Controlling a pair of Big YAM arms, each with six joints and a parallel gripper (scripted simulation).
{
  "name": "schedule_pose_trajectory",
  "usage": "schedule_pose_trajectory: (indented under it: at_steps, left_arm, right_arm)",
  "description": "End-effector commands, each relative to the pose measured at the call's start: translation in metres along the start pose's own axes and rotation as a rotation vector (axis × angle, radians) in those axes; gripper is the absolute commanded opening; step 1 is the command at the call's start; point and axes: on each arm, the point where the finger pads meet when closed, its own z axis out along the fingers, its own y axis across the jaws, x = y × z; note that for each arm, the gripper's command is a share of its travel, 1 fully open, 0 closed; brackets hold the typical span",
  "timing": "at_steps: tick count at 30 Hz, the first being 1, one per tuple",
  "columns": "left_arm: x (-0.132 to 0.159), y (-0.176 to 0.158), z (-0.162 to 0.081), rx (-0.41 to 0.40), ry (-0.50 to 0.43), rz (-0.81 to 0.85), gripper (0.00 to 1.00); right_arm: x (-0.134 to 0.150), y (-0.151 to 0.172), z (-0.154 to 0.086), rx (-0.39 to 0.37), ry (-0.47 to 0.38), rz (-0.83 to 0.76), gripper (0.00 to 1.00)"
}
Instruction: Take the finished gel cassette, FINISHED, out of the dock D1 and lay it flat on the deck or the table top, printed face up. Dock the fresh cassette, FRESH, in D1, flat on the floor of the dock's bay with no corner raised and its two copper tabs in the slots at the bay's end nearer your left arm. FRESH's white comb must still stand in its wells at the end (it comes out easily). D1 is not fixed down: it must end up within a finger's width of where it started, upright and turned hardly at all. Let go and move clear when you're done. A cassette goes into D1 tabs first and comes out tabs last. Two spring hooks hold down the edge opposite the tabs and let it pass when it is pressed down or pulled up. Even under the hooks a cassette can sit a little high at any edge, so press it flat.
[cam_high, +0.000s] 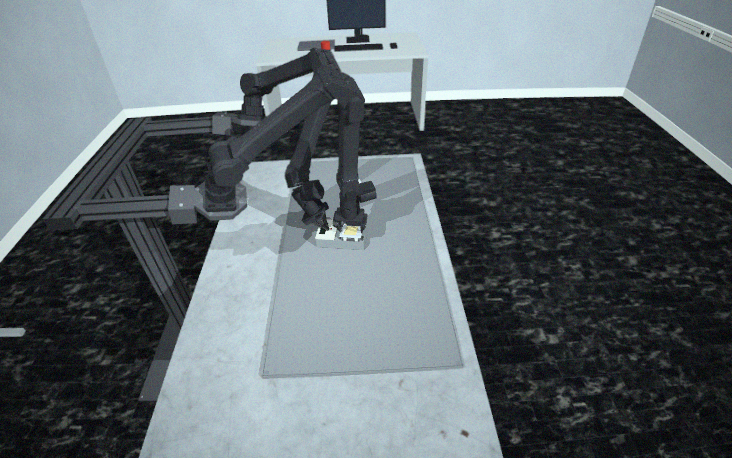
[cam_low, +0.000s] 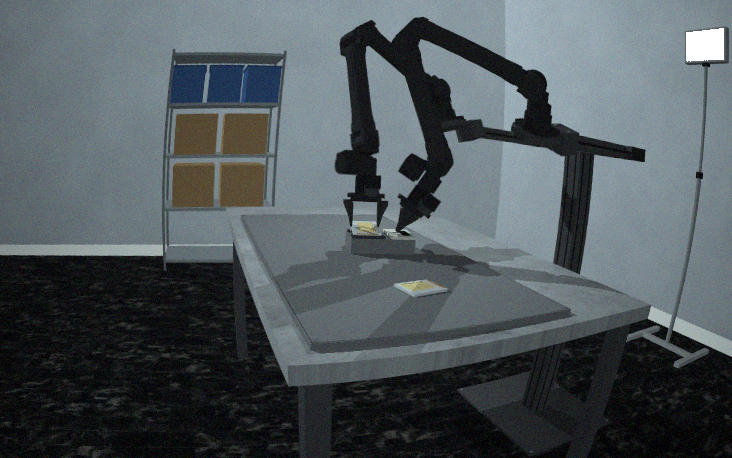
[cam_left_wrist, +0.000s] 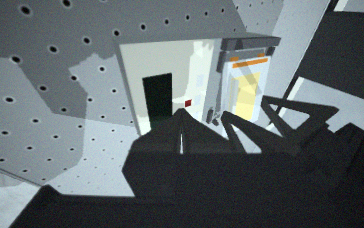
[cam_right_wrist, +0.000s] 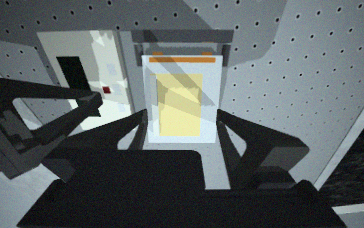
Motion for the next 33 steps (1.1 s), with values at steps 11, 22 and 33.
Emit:
schedule_pose_trajectory:
  at_steps: [11, 22, 33]
  left_arm:
    - [-0.026, 0.049, 0.015, -0.081, -0.035, 0.024, 0.0]
    - [-0.028, 0.054, 0.016, -0.081, -0.035, 0.024, 0.0]
    - [-0.029, 0.057, 0.017, -0.081, -0.035, 0.024, 0.0]
  right_arm:
    - [-0.002, -0.002, -0.002, 0.004, -0.003, -0.001, 0.0]
    - [-0.002, -0.002, -0.002, 0.004, -0.003, -0.001, 0.0]
    - [-0.002, -0.002, -0.002, 0.004, -0.003, -0.001, 0.0]
